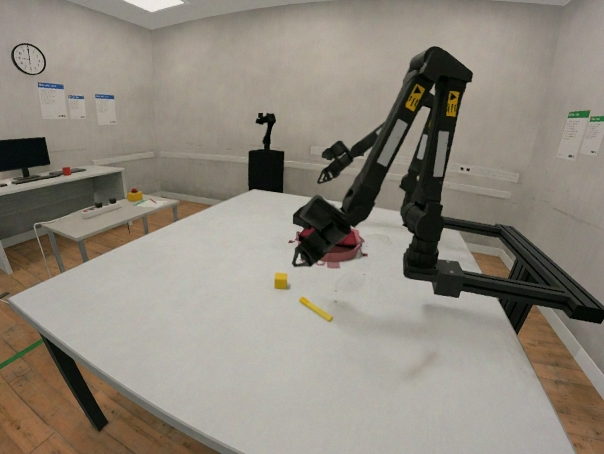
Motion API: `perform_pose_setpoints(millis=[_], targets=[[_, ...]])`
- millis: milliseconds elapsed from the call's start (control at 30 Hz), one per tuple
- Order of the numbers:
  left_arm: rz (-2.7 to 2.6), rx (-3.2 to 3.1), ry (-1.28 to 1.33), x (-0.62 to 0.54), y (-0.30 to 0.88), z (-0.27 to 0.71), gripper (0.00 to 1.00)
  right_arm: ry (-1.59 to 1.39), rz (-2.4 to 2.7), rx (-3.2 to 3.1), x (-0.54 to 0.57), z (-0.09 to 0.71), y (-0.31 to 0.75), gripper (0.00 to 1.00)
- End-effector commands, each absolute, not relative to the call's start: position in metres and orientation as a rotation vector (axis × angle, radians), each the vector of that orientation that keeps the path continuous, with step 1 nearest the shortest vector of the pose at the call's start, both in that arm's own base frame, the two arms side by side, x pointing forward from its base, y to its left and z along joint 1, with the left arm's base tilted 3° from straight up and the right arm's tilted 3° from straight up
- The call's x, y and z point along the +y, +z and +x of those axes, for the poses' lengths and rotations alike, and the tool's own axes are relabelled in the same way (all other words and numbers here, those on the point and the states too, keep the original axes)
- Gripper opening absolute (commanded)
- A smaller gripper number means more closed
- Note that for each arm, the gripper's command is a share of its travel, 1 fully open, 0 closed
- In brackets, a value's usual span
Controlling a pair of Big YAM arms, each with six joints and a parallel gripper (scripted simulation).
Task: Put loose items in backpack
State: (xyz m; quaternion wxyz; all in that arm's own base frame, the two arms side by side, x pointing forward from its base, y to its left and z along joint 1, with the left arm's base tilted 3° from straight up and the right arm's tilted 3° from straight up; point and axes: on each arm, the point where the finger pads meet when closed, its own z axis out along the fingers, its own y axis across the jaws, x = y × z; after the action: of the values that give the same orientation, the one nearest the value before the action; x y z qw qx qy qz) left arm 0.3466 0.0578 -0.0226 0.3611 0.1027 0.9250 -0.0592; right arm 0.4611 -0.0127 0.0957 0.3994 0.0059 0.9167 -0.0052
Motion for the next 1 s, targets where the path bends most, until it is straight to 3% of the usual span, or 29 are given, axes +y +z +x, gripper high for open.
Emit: perform_pose_setpoints(millis=[0, 967], targets=[[0.460, 2.333, -0.132, 0.079, -0.054, 0.324, 0.46, -0.013, 0.011, 2.269, -0.012, 0.477, 0.117, 0.90], [0.614, 2.329, -0.185, 0.088, -0.100, 0.281, 0.46, -0.013, 0.011, 2.269, -0.012, 0.477, 0.117, 0.90]])
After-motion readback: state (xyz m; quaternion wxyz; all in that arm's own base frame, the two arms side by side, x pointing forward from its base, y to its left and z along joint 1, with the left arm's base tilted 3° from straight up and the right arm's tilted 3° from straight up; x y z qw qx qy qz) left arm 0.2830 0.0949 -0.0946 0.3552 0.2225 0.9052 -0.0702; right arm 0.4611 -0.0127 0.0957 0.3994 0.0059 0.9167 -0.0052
